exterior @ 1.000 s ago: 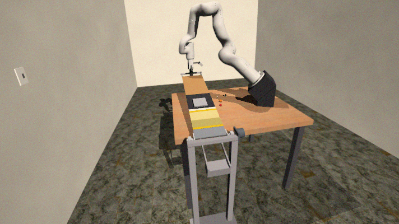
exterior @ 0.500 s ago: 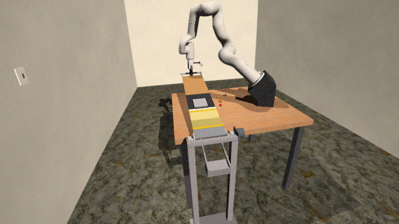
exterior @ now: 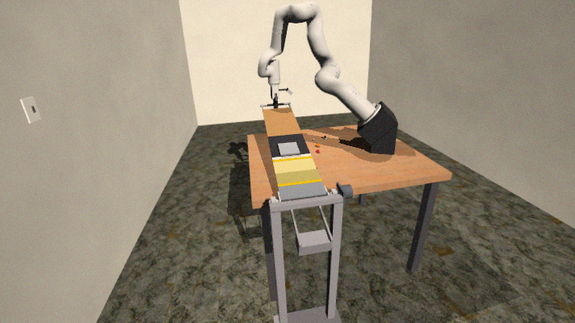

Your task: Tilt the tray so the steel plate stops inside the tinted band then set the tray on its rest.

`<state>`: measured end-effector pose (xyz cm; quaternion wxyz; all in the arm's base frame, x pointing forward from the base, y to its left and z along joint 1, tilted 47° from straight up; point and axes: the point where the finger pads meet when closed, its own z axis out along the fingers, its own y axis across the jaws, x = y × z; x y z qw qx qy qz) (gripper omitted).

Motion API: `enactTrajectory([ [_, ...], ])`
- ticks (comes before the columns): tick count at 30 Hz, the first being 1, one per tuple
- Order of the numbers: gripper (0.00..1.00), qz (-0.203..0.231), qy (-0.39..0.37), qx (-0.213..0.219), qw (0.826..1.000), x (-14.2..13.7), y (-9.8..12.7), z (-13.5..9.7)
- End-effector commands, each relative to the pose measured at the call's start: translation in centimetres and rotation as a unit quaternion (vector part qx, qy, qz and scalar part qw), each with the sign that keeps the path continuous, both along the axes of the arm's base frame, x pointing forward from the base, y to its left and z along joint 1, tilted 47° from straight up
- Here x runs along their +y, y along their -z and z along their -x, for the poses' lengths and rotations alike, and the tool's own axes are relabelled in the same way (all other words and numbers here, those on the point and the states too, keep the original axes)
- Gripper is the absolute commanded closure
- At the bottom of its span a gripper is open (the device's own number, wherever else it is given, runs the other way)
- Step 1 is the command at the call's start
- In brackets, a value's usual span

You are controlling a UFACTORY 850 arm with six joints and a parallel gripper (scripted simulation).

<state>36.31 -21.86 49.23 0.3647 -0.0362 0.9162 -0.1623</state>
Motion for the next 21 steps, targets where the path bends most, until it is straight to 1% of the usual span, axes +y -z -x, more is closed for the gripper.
enactTrajectory([
  [1,1.00,-0.003,-0.003,-0.002,1.000,-0.7,0.8,-1.2],
  [3,1.00,-0.003,-0.003,-0.002,1.000,-0.5,0.5,-0.9],
  [6,1.00,-0.003,-0.003,-0.001,1.000,1.9,-2.4,2.4],
  [7,1.00,-0.003,-0.003,-0.001,1.000,2.6,-3.2,3.3],
  [8,1.00,-0.003,-0.003,-0.001,1.000,2.9,-3.5,3.6],
  [9,1.00,-0.003,-0.003,-0.001,1.000,2.6,-3.2,3.3],
  [12,1.00,-0.003,-0.003,-0.001,1.000,0.1,-0.3,0.0],
  [13,1.00,-0.003,-0.003,-0.002,1.000,-0.5,0.5,-0.9],
  [14,1.00,-0.003,-0.003,-0.001,1.000,-0.7,0.8,-1.3],
  [19,1.00,-0.003,-0.003,-0.001,1.000,-0.7,0.8,-1.3],
  [20,1.00,-0.003,-0.003,-0.001,1.000,-0.6,0.6,-1.0],
  [21,1.00,-0.003,-0.003,-0.001,1.000,0.1,-0.2,-0.1],
])
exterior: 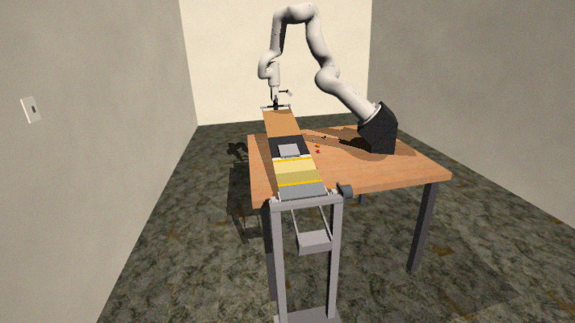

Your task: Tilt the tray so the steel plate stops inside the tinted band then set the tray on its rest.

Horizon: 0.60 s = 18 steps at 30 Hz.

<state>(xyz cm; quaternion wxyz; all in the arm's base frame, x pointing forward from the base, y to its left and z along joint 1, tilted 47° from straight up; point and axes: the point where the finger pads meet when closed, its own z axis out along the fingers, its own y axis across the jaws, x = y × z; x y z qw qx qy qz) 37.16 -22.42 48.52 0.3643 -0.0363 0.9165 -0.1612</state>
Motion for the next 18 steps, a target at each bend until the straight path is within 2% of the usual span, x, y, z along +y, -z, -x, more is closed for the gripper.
enactTrajectory([
  [1,1.00,-0.001,-0.003,-0.002,1.000,1.6,-2.1,2.0],
  [3,1.00,-0.001,-0.003,-0.002,1.000,3.2,-3.9,4.1],
  [4,1.00,-0.001,-0.003,-0.002,1.000,3.5,-4.2,4.5],
  [5,1.00,-0.001,-0.003,-0.002,1.000,3.2,-3.9,4.1],
  [8,1.00,-0.001,-0.003,-0.002,1.000,0.6,-0.9,0.8],
  [10,1.00,-0.001,-0.003,-0.002,1.000,-0.2,0.2,-0.5],
  [16,1.00,-0.001,-0.003,-0.002,1.000,0.0,0.0,-0.2],
  [18,1.00,-0.001,-0.003,-0.002,1.000,1.5,-2.0,2.0],
])
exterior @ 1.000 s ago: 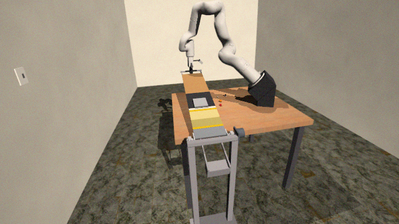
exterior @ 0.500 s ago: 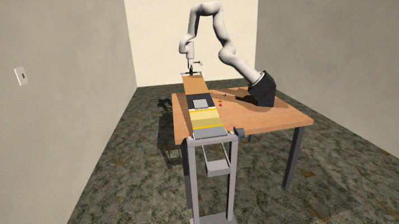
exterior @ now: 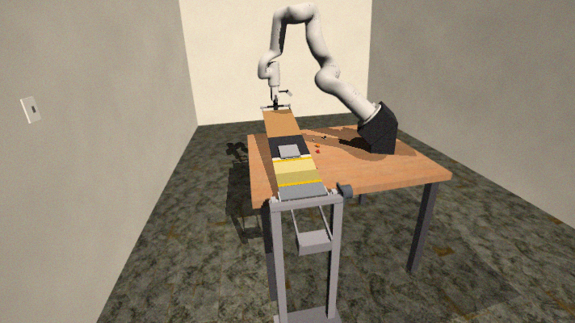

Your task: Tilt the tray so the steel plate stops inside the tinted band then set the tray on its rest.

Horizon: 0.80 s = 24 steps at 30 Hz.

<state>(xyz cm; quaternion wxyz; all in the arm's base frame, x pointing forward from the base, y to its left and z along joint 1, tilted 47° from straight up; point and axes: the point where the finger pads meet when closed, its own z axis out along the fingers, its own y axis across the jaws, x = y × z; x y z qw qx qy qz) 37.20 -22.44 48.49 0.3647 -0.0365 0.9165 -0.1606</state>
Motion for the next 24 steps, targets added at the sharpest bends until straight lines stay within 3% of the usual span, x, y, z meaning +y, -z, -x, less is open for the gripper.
enactTrajectory([
  [1,1.00,-0.001,-0.002,-0.002,1.000,2.5,-3.1,3.2],
  [3,1.00,-0.001,-0.002,-0.002,1.000,3.5,-4.2,4.5],
  [8,1.00,-0.001,-0.002,-0.002,1.000,0.0,-0.1,-0.2],
  [14,1.00,-0.001,-0.002,-0.002,1.000,-0.3,0.2,-0.5],
  [20,1.00,-0.001,-0.002,-0.002,1.000,3.4,-4.2,4.4],
  [24,1.00,-0.001,-0.002,-0.002,1.000,0.6,-0.9,0.7],
])
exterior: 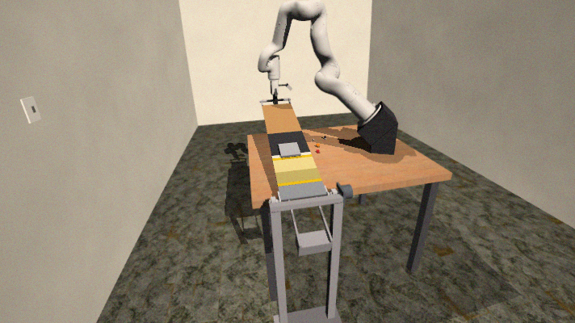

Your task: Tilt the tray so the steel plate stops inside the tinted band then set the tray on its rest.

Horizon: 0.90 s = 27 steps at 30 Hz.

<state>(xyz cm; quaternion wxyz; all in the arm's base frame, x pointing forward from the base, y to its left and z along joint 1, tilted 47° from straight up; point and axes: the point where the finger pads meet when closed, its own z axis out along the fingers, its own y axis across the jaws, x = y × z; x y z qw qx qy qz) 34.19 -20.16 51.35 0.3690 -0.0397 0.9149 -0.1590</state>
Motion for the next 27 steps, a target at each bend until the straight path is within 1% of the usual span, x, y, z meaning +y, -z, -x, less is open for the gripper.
enactTrajectory([
  [1,1.00,-0.001,0.002,0.002,1.000,-2.3,2.8,-3.2],
  [2,1.00,-0.001,0.002,0.002,1.000,-2.6,3.1,-3.6],
  [7,1.00,-0.001,0.002,0.002,1.000,-2.6,3.1,-3.6],
  [8,1.00,-0.001,0.002,0.002,1.000,-2.4,2.8,-3.2],
  [11,1.00,-0.001,0.002,0.002,1.000,0.2,-0.2,0.2],
  [12,1.00,-0.001,0.002,0.002,1.000,0.9,-1.0,1.1],
  [13,1.00,-0.001,0.002,0.002,1.000,1.1,-1.3,1.4],
  [14,1.00,-0.001,0.002,0.002,1.000,0.9,-1.0,1.1],
  [17,1.00,-0.001,0.002,0.002,1.000,-1.7,2.0,-2.3],
  [18,1.00,-0.001,0.002,0.002,1.000,-2.4,2.8,-3.2],
  [19,1.00,-0.001,0.002,0.002,1.000,-2.6,3.1,-3.6],
  [24,1.00,-0.001,0.002,0.002,1.000,-2.6,3.1,-3.6],
  [25,1.00,-0.001,0.002,0.002,1.000,-2.4,2.9,-3.3],
  [27,1.00,-0.001,0.002,0.002,1.000,-0.8,0.9,-1.1],
])
